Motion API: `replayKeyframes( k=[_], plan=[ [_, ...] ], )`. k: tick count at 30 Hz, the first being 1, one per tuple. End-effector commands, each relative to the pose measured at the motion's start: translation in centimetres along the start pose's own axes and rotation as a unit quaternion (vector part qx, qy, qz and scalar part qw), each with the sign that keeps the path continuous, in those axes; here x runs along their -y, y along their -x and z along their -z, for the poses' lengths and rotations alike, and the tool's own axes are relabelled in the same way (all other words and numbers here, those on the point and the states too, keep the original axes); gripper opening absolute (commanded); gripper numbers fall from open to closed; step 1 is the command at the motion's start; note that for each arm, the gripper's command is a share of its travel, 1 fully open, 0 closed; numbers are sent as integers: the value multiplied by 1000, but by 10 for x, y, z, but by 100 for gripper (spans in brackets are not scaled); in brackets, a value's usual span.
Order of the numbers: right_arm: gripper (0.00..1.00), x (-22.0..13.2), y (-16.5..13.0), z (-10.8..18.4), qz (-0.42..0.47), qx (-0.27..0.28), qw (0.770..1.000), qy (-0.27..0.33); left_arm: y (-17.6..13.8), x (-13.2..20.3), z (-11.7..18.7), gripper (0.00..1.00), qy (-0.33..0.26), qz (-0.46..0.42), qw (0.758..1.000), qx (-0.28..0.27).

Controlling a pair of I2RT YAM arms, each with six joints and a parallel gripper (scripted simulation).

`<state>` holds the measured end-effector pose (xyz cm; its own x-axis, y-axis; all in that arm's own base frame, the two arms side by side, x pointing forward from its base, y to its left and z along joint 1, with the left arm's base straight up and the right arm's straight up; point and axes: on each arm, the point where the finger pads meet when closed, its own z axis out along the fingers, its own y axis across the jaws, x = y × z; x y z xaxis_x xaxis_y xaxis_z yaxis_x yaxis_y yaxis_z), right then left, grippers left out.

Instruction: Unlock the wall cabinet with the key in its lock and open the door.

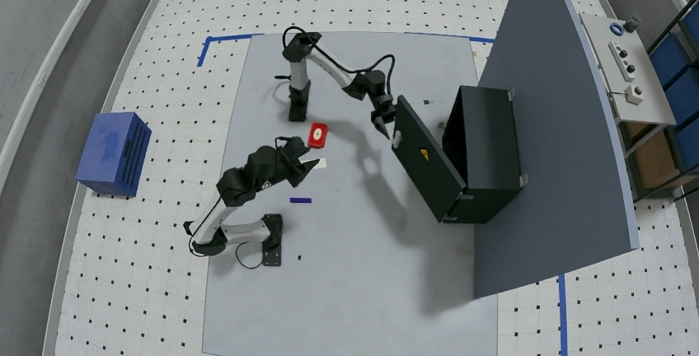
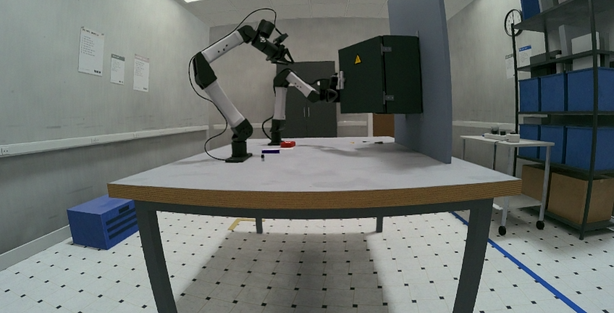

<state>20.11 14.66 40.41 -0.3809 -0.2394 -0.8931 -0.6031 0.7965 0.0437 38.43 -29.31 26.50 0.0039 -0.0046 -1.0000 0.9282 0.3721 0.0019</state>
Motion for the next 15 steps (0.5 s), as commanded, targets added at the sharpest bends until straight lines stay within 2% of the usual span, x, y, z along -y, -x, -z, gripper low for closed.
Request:
replayKeyframes(
  k=[1,8,10,11,15],
  plan=[
    [44,0,5,4,1,11,1000,0,1,-3,-10,51,2,-9,1000,5],
    [44,0,5,4,1,11,1000,0,-3,-4,-18,51,2,-5,1000,1],
    [44,0,5,4,1,11,1000,0,-11,-3,-17,35,2,0,1000,-5],
    [44,0,5,4,1,11,1000,0,-1,0,-14,26,0,-6,1000,2],
    [44,0,5,4,1,11,1000,0,-2,-1,-13,19,0,-6,1000,2]
  ],
)
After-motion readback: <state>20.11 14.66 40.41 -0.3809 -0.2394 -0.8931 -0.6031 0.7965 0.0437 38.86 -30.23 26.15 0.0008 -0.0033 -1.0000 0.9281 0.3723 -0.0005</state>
